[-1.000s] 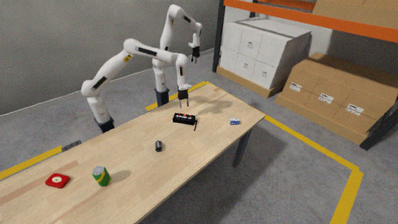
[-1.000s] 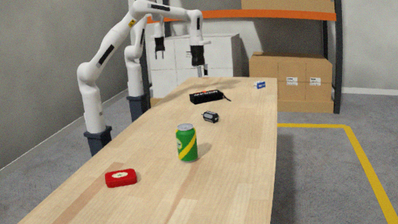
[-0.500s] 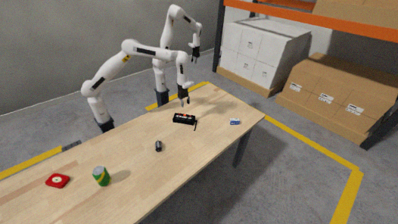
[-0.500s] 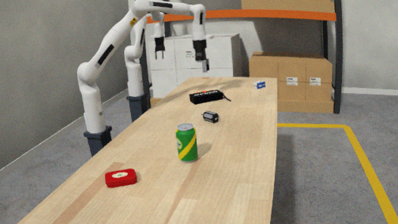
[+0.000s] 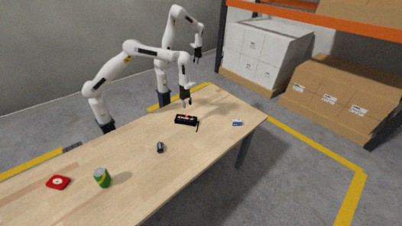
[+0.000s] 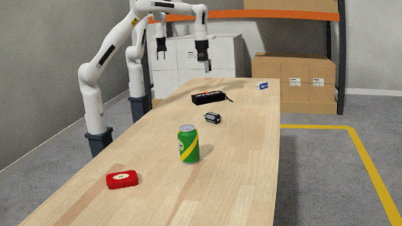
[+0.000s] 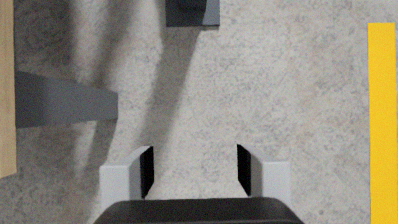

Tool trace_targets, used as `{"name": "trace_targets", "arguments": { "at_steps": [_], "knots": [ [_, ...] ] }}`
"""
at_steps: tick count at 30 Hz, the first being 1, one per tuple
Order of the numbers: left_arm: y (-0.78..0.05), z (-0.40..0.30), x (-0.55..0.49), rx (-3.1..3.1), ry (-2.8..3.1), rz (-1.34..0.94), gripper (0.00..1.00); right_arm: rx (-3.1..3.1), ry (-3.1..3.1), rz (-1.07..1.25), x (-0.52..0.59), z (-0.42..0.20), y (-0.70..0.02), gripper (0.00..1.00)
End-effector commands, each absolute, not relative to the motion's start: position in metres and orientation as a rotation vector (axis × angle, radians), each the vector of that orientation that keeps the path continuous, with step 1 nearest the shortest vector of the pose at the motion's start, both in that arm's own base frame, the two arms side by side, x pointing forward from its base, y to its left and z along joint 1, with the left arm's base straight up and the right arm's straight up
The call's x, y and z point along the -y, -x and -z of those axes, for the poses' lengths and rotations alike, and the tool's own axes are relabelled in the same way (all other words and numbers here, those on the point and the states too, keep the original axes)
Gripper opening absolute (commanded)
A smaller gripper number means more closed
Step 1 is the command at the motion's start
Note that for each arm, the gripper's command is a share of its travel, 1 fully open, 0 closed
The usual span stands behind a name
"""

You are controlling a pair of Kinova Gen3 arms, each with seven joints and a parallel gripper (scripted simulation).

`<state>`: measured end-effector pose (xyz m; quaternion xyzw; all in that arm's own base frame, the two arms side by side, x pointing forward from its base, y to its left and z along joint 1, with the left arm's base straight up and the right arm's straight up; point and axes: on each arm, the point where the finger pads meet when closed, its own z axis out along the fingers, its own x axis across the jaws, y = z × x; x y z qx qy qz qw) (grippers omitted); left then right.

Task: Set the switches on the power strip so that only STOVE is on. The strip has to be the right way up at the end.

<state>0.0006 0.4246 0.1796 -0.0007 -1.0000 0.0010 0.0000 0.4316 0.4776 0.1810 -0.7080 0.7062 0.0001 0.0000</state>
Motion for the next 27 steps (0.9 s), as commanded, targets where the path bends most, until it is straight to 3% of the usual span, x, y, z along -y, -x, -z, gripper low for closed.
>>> {"name": "trace_targets", "arguments": {
  "at_steps": [1, 27],
  "knots": [
    [-0.0005, -0.1804, -0.4250, 3.142, 0.002, 0.000, 1.00, -2.217, 2.222, -0.001, -0.4779, -0.1824, -0.4319, 1.00],
    [-0.0005, -0.1804, -0.4250, 3.142, 0.002, 0.000, 1.00, -2.377, 2.048, -0.005, -0.4767, -0.1797, -0.4376, 1.00]
  ]
}}
